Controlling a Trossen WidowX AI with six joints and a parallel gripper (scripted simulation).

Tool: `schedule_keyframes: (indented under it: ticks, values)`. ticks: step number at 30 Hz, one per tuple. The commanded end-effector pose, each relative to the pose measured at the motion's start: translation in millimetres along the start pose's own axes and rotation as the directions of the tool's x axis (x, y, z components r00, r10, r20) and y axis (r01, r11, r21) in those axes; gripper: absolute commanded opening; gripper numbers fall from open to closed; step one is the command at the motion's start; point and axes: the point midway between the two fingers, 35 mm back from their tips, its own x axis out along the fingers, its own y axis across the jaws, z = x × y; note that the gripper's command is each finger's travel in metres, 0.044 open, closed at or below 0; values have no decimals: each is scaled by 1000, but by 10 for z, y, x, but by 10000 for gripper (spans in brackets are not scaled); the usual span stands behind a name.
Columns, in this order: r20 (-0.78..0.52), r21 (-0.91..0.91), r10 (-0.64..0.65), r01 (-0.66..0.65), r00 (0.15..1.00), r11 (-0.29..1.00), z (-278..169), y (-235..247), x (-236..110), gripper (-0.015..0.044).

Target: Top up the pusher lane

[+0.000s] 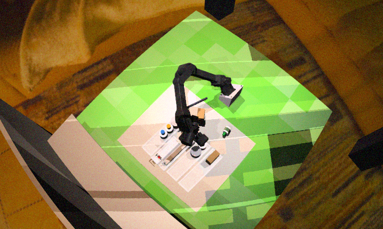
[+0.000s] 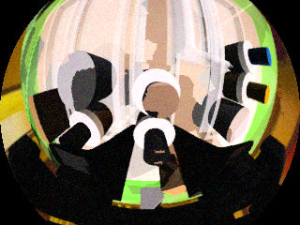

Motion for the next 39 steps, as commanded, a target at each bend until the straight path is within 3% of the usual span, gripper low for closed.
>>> schedule_keyframes:
  ticks: [1,39]
  values:
    - [11,5,-10,10,1000,1000,23,-18,18,0]
    - [10,5,-10,10,1000,1000,-30,-18,38,0]
